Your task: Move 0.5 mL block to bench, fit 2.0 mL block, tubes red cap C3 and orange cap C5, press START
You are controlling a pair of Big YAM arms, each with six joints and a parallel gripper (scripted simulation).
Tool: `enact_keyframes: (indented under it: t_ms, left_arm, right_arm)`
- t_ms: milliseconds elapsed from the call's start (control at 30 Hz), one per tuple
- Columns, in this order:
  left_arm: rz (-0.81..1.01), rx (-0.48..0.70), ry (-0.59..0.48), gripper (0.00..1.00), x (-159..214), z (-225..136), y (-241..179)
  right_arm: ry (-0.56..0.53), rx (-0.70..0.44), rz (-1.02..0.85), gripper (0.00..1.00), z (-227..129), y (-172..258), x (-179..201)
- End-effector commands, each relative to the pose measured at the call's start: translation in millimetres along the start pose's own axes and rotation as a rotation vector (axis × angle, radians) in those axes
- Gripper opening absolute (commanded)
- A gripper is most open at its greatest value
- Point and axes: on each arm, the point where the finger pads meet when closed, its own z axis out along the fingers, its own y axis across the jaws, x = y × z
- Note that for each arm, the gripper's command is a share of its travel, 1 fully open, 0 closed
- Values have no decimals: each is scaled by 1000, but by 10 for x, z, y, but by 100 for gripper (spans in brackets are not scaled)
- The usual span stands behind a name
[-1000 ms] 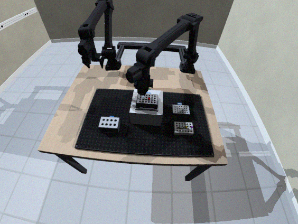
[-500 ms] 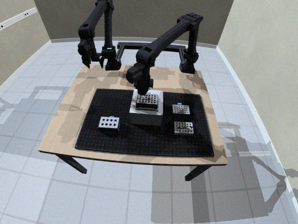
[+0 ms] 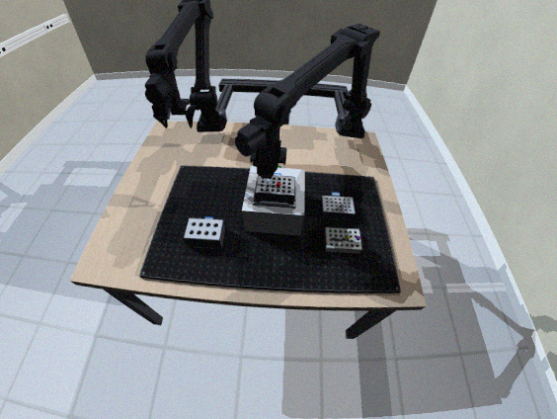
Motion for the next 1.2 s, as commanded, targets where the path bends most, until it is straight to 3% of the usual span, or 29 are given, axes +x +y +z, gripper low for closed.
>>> enact_keyframes:
  t_ms: [0,633,1167]
  left_arm:
    - [14,17,-27,9,-104,-35,-150]
    - [12,18,-28,9,-131,-25,-169]
    - [11,17,-26,9,-128,-13,-164]
  right_arm:
    - [-56,0,14,100,-206,-23,-188]
    - [-1,-4,10,100,4,5,-13]
    - [-53,1,12,100,-191,-20,-176]
